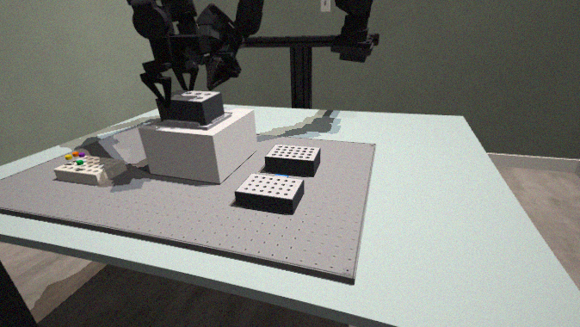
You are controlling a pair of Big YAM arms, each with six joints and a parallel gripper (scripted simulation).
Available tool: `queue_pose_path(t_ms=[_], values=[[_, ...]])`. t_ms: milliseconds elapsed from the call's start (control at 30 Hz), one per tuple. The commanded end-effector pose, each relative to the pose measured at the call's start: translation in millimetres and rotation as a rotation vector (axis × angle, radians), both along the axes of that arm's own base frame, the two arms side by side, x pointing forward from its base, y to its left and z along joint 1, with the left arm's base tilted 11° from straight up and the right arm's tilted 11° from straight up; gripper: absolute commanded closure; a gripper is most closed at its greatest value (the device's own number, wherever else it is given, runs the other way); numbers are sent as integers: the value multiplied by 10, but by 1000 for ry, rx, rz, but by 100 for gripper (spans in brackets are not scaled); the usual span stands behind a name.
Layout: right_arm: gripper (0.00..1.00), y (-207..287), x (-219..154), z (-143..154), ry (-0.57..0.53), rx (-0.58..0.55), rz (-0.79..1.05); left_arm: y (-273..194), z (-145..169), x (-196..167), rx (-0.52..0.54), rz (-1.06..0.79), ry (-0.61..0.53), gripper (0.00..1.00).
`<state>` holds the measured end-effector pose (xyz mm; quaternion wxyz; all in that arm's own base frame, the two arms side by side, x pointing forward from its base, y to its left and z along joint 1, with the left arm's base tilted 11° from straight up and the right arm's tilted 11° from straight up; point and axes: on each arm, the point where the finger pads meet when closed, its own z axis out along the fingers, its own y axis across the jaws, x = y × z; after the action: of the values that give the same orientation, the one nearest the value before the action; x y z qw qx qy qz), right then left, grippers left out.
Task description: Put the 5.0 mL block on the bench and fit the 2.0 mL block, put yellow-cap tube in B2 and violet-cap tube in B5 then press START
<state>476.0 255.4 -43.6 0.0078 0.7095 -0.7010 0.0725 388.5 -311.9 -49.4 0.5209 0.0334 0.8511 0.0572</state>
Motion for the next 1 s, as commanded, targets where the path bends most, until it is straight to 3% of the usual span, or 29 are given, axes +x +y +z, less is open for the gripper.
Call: queue_pose_path(t_ms=[0,367,967], values=[[100,15,4,-8,5,-2,21,-217,245,17,-54,-6,-32,100],[100,4,-17,-18,8,-4,22,-128,280,-32,-40,-5,-24,100],[100,5,-21,-13,8,-3,23,71,78,-328,-41,8,-21,100]])
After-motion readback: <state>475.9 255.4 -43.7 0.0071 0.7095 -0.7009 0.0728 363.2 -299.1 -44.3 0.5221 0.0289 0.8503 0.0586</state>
